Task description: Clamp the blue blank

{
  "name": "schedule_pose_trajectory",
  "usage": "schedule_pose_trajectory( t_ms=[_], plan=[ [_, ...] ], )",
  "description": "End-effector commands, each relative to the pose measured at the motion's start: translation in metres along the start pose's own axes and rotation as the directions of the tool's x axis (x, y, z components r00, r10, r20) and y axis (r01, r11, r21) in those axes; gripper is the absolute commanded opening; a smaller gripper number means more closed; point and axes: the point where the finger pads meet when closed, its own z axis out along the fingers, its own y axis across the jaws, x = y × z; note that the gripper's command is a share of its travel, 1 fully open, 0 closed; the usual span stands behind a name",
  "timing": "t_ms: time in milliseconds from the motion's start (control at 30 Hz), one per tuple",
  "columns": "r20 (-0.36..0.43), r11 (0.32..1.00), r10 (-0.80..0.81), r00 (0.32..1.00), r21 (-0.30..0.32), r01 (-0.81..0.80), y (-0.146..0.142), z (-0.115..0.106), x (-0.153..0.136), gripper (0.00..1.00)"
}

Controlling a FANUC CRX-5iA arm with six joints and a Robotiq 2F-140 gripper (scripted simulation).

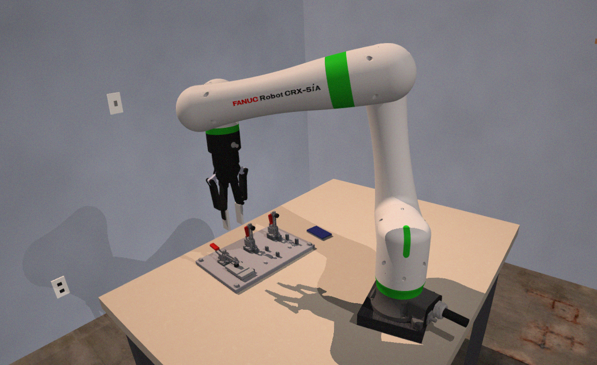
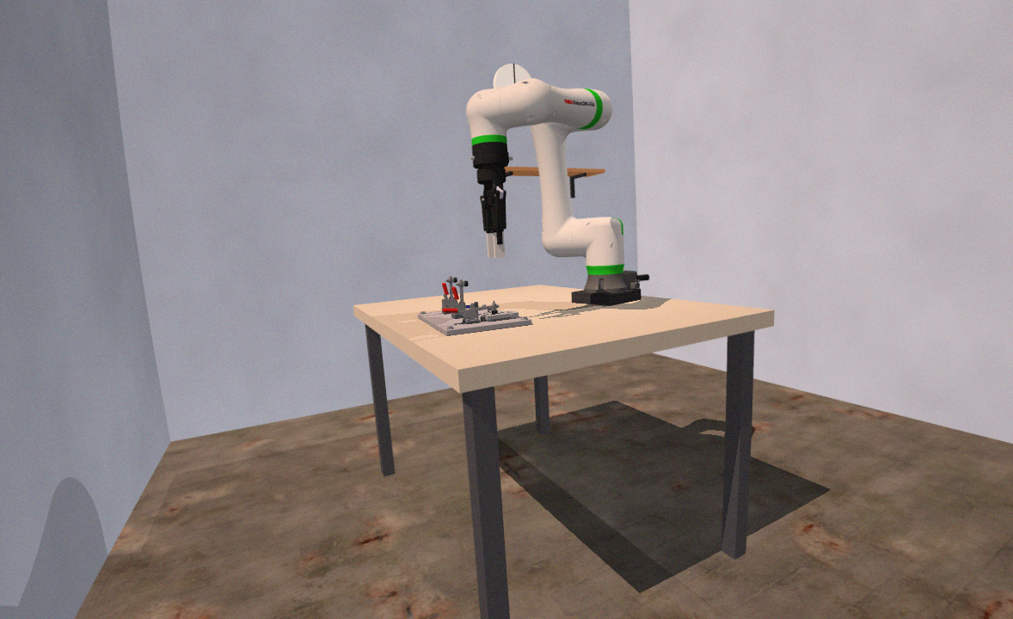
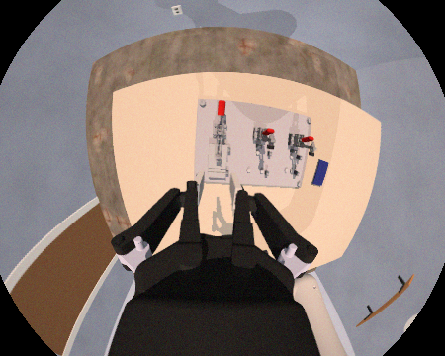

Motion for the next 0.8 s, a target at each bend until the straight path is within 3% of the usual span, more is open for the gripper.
schedule_pose_trajectory(
  t_ms=[0, 500, 767],
  plan=[
    [0.000, 1.000, 0.000, 1.000, 0.000, 0.000, 0.000, 0.000, 0.000, 0.28],
    [0.000, 1.000, 0.000, 1.000, 0.000, 0.000, 0.000, 0.003, 0.000, 0.28],
    [0.000, 1.000, 0.000, 1.000, 0.000, 0.000, 0.000, 0.052, 0.000, 0.28]
  ],
)
